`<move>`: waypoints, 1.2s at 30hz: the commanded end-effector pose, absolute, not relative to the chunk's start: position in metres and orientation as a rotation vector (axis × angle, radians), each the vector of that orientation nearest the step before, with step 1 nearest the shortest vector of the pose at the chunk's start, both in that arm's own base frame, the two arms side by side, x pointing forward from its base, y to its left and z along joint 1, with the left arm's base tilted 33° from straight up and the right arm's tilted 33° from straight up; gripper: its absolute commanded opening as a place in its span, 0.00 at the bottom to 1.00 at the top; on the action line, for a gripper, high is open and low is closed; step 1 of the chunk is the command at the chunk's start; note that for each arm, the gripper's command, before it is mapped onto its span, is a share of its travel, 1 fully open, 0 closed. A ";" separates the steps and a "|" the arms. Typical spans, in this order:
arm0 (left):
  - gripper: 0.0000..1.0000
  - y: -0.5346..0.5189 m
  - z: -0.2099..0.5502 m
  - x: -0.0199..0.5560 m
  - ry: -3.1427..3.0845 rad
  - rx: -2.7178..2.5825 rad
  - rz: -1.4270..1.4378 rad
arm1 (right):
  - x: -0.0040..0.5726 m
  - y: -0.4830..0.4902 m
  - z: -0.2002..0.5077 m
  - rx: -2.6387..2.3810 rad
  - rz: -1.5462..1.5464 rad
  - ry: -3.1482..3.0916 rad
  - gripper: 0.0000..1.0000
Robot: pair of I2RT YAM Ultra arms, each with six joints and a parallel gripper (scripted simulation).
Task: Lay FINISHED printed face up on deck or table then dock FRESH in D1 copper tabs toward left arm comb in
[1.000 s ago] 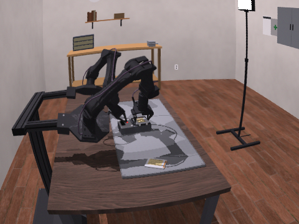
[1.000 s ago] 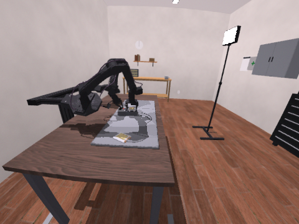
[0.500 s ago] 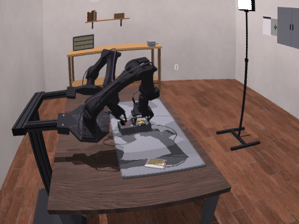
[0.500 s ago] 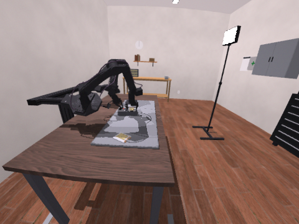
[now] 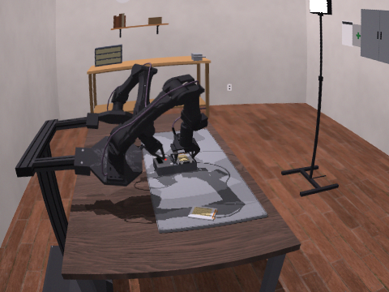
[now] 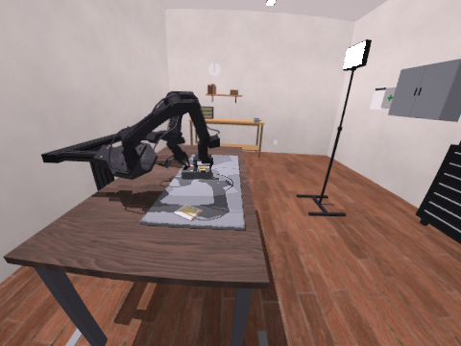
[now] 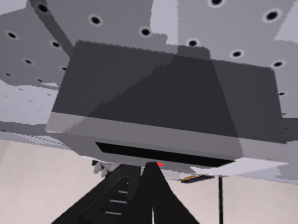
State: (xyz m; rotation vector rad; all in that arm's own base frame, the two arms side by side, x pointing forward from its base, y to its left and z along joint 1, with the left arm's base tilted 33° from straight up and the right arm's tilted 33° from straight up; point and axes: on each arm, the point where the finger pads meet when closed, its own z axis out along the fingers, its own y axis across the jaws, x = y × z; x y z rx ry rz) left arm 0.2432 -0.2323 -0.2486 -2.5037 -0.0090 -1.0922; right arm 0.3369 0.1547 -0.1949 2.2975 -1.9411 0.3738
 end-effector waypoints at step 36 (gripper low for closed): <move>0.00 -0.211 -0.265 0.230 -0.005 -2.507 -1.080 | 0.339 0.158 -0.193 2.308 0.374 -1.949 0.00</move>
